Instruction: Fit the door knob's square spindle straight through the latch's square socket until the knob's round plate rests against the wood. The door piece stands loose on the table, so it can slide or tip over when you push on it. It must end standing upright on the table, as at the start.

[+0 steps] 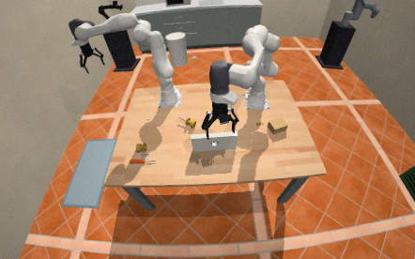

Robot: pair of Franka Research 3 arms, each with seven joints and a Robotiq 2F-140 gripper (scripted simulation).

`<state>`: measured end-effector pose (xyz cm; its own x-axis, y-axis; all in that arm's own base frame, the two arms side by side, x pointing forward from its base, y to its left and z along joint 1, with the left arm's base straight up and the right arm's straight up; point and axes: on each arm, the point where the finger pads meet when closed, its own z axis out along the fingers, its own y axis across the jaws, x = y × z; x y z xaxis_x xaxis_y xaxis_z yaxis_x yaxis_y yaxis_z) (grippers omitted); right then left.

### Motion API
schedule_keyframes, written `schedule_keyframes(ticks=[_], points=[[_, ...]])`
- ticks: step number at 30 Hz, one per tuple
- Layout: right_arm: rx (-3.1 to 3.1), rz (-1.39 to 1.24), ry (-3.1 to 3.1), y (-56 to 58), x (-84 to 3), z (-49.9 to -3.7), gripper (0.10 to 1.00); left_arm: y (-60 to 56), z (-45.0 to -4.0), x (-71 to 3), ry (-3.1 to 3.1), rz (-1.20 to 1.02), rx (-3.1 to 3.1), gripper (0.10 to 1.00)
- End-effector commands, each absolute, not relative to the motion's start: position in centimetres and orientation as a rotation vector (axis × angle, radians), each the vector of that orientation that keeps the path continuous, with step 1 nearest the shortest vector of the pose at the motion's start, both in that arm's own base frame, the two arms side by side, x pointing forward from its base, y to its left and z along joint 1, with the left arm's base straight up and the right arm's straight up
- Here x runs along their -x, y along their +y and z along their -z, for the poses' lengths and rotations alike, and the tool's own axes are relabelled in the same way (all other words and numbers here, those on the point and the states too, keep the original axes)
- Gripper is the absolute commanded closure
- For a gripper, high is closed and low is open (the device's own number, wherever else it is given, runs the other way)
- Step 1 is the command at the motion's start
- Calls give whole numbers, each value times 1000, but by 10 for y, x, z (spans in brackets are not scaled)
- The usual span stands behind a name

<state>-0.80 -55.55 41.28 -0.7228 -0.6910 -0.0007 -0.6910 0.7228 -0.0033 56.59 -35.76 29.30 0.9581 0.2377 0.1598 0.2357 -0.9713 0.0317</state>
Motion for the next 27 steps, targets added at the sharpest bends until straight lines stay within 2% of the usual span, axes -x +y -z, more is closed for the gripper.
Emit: schedule_keyframes(ticks=[1, 27], points=[[1176, 0, 2913, -554, 10, -413, 98, -377, -298, -563, 313, -271, -3075, 98], [1176, 0, 2913, -554, 10, -413, 98, -484, -321, -514, 58, -307, -2966, 98]])
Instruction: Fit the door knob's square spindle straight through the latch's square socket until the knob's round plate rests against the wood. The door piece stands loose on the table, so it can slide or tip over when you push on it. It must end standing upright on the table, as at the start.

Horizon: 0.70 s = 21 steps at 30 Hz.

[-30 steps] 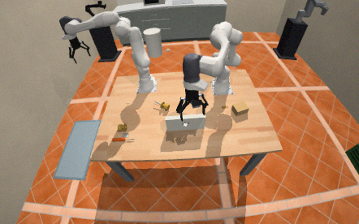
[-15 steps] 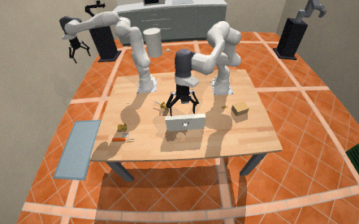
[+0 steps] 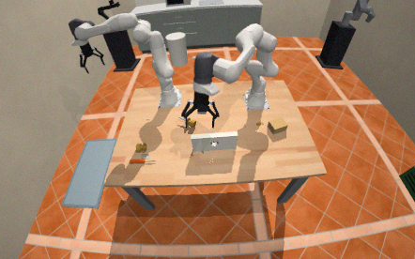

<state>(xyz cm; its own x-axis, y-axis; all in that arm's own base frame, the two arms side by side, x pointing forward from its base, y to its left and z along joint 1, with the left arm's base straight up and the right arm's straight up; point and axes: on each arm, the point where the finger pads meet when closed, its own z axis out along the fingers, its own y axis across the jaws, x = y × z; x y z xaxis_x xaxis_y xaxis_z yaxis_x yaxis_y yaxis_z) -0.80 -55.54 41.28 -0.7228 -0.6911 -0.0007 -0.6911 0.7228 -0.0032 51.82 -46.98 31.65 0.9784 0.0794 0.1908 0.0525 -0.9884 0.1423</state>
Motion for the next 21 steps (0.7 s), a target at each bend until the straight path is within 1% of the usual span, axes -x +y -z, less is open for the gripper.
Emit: schedule_keyframes(ticks=[1, 21], points=[[1176, 0, 2913, -554, 10, -413, 98, -488, -322, -512, 48, -308, -2961, 98], [1176, 0, 2913, -554, 10, -413, 98, -562, -342, -463, -126, -321, -2866, 98]])
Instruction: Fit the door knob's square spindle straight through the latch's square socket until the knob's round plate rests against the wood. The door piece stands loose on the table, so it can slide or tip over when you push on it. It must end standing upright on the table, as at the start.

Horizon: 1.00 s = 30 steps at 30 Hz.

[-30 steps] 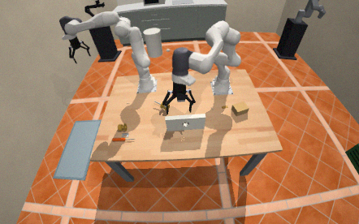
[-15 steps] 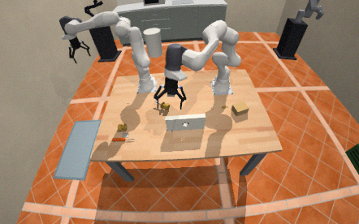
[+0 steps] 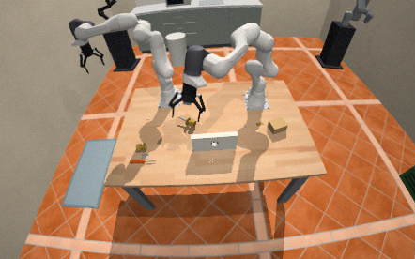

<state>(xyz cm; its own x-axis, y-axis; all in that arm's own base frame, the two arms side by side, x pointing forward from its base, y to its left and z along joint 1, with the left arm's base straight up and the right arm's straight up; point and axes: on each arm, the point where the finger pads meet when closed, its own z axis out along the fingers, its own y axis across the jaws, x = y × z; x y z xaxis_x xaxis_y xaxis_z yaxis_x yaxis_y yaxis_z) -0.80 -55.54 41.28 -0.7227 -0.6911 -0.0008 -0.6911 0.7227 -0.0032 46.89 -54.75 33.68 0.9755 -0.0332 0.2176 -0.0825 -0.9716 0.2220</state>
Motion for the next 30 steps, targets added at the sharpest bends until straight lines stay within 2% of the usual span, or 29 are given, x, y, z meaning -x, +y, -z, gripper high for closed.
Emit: schedule_keyframes(ticks=[1, 16, 30], points=[[1176, 0, 2913, -554, 10, -413, 98, -565, -343, -460, -132, -322, -2862, 98], [1176, 0, 2913, -554, 10, -413, 98, -585, -305, -408, -212, -249, -2890, 98], [1176, 0, 2913, -554, 10, -413, 98, -595, -251, -339, -305, -151, -2944, 98]])
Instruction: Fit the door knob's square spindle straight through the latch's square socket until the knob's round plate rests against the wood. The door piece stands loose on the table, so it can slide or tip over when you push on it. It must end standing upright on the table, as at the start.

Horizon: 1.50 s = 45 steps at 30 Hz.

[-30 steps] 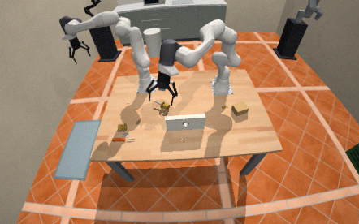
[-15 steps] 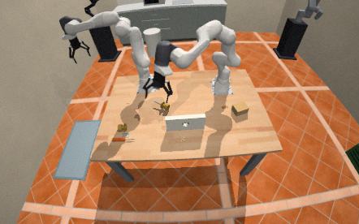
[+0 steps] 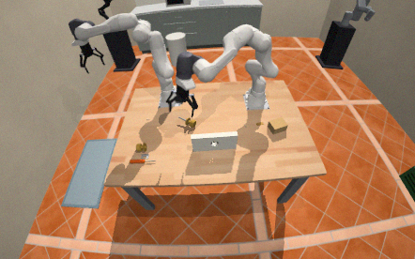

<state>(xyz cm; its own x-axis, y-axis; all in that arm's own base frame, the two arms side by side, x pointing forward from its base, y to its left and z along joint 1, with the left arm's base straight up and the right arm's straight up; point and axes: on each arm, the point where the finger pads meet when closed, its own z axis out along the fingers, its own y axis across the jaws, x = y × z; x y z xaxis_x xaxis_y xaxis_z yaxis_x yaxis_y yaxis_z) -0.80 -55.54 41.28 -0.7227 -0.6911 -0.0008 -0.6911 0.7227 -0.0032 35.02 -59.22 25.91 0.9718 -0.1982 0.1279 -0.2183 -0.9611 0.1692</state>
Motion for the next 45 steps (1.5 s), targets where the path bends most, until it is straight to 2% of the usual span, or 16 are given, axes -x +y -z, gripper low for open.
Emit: schedule_keyframes(ticks=[1, 6, 9, 12, 25, 45], points=[[1176, 0, 2913, -554, 10, -413, 98, -595, -247, -334, -312, -145, -2947, 98], [1176, 0, 2913, -554, 10, -413, 98, -596, -233, -314, -341, -118, -2961, 98], [1176, 0, 2913, -554, 10, -413, 98, -593, -198, -260, -420, -52, -2997, 98], [1176, 0, 2913, -554, 10, -413, 98, -576, -190, -251, -273, -23, -3059, 98], [1176, 0, 2913, -554, 10, -413, 98, -550, -183, -243, -17, -1, -3138, 98], [1176, 0, 2913, -554, 10, -413, 98, -548, -183, -243, -4, 0, -3142, 98]])
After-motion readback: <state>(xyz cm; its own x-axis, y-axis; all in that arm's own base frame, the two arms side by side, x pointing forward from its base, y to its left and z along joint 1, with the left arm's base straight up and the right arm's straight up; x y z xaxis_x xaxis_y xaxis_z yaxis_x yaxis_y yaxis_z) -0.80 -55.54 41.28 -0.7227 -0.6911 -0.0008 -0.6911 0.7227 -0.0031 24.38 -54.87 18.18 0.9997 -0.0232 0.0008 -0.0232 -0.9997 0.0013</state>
